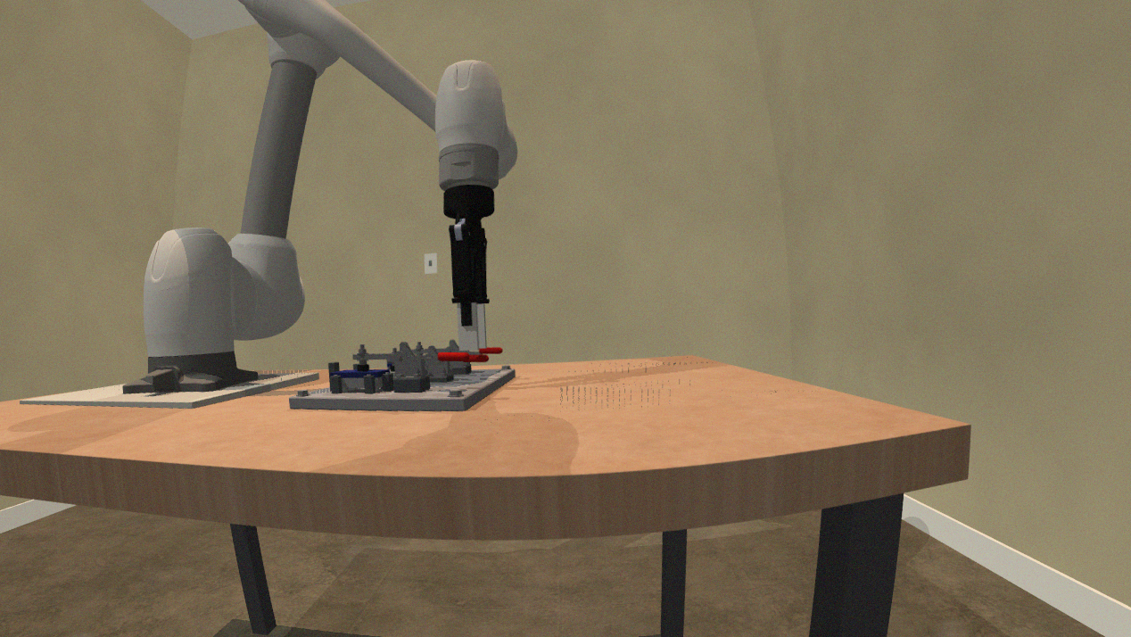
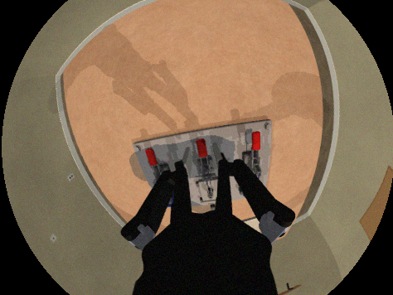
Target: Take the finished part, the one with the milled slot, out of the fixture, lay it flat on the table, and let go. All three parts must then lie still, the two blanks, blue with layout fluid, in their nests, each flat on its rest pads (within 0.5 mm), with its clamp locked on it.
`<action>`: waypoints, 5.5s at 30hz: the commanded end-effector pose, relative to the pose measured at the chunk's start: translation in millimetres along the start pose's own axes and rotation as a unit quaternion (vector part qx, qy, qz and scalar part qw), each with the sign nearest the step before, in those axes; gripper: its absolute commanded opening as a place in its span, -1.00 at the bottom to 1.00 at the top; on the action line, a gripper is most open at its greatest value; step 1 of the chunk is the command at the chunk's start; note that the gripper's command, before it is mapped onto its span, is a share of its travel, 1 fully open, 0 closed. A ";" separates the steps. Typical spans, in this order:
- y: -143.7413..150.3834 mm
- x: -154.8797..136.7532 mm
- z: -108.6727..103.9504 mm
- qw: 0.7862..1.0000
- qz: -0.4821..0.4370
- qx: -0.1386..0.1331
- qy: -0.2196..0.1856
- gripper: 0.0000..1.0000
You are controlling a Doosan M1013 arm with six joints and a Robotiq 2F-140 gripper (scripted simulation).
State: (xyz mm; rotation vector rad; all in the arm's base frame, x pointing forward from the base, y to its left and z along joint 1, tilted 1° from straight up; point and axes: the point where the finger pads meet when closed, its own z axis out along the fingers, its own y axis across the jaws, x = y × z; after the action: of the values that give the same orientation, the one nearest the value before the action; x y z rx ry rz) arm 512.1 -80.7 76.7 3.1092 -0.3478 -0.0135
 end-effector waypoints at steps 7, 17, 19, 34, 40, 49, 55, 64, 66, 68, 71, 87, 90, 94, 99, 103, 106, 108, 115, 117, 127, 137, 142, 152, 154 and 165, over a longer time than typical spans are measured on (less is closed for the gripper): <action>0.0 0.0 -0.1 1.000 0.000 0.000 0.000 -0.44; 0.0 0.0 3.0 1.000 0.000 0.000 0.000 -0.44; 0.0 0.0 6.1 1.000 0.000 0.000 0.000 -0.44; -0.1 0.0 27.9 1.000 0.000 0.000 0.000 -0.44; -0.1 0.0 28.4 1.000 0.000 0.000 0.000 -0.44; -0.1 0.0 28.4 1.000 0.000 0.000 0.000 -0.44; -0.1 0.0 28.4 1.000 0.000 0.000 0.000 -0.44; -0.1 0.0 28.4 1.000 0.000 0.000 0.000 -0.44; -0.1 0.0 28.4 1.000 0.000 0.000 0.000 -0.44; -0.1 0.0 28.4 1.000 0.000 0.000 0.000 -0.44; -0.1 0.0 28.4 1.000 0.000 0.000 0.000 -0.44; -0.1 0.0 28.4 1.000 0.000 0.000 0.000 -0.77; -0.1 0.0 28.4 1.000 0.000 0.000 0.000 -0.77; -0.1 0.0 28.4 1.000 0.000 0.000 0.000 -0.77; -0.1 0.0 28.4 1.000 0.000 0.000 0.000 -0.77; -0.1 0.0 28.4 1.000 0.000 0.000 0.000 -0.77; -0.1 0.0 28.4 1.000 0.000 0.000 0.000 -0.77; -0.1 0.0 28.4 1.000 0.000 0.000 0.000 -0.77; -0.1 -0.1 28.3 1.000 0.000 0.000 0.000 -0.77; -0.1 -0.1 28.2 1.000 0.000 0.000 0.000 -0.77; -0.1 -0.5 27.2 1.000 0.000 0.000 0.000 -0.77; -0.1 -1.6 24.3 1.000 0.000 0.000 0.000 -0.77; -0.1 -2.3 22.6 1.000 0.000 0.000 0.000 -0.77; -0.1 -4.8 17.9 1.000 0.000 0.000 0.000 -0.77; -0.1 -5.5 16.7 1.000 0.000 0.000 0.000 -0.77; -0.1 -9.5 11.3 1.000 0.000 0.000 0.000 -0.77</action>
State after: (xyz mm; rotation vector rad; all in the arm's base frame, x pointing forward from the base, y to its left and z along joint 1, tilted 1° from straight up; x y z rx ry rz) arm 503.5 -78.9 64.4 3.1092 -0.3478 -0.0132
